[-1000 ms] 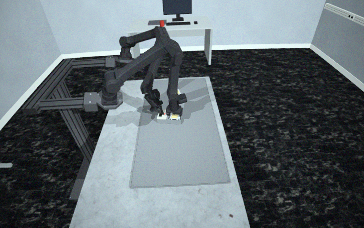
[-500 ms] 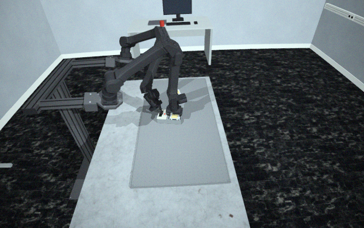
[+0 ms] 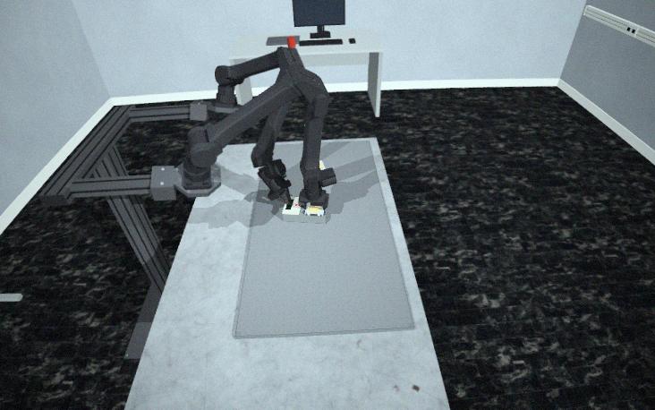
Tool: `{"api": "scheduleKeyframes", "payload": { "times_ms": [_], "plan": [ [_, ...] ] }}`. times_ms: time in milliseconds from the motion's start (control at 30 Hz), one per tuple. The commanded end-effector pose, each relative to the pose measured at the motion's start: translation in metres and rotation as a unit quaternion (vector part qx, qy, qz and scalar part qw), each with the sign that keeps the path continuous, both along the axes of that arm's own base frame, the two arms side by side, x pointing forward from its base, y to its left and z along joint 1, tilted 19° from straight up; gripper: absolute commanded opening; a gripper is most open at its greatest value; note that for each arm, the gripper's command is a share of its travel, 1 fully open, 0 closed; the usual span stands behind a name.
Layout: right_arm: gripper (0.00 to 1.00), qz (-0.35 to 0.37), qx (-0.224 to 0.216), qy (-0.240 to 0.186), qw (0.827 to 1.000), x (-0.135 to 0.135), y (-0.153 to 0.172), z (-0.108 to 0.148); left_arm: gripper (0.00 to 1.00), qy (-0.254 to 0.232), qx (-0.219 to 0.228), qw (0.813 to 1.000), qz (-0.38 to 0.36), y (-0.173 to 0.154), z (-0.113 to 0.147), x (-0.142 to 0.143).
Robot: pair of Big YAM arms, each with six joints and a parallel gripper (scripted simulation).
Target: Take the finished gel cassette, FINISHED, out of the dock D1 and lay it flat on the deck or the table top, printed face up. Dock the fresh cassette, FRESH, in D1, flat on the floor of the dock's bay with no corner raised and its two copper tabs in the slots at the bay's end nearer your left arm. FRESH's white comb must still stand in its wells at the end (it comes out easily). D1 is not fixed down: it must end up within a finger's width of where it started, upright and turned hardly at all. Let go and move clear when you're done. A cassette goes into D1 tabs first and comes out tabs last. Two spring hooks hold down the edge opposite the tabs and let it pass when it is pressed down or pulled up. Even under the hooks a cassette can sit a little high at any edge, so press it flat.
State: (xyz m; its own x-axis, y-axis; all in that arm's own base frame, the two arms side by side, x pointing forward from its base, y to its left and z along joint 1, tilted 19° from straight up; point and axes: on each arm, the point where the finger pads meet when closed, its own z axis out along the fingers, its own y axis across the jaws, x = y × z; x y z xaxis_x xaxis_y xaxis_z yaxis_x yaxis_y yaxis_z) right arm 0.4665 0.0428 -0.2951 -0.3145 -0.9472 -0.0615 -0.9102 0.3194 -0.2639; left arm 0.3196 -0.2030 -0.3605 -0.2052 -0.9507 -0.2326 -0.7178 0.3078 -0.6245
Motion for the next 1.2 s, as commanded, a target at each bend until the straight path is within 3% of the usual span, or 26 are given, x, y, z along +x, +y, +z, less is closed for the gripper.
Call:
{"api": "scheduleKeyframes", "payload": {
  "times_ms": [0,1167],
  "plan": [
    [0.00,0.003,0.004,-0.004,1.000,0.0036,0.0027,0.0028,0.00,-0.007,-0.008,1.000,-0.004,-0.0112,0.0131,0.0027],
    [0.00,0.003,0.004,-0.004,1.000,0.0036,0.0027,0.0028,0.00,-0.014,-0.015,1.000,-0.004,-0.0158,0.0226,0.0014]
  ]
}}
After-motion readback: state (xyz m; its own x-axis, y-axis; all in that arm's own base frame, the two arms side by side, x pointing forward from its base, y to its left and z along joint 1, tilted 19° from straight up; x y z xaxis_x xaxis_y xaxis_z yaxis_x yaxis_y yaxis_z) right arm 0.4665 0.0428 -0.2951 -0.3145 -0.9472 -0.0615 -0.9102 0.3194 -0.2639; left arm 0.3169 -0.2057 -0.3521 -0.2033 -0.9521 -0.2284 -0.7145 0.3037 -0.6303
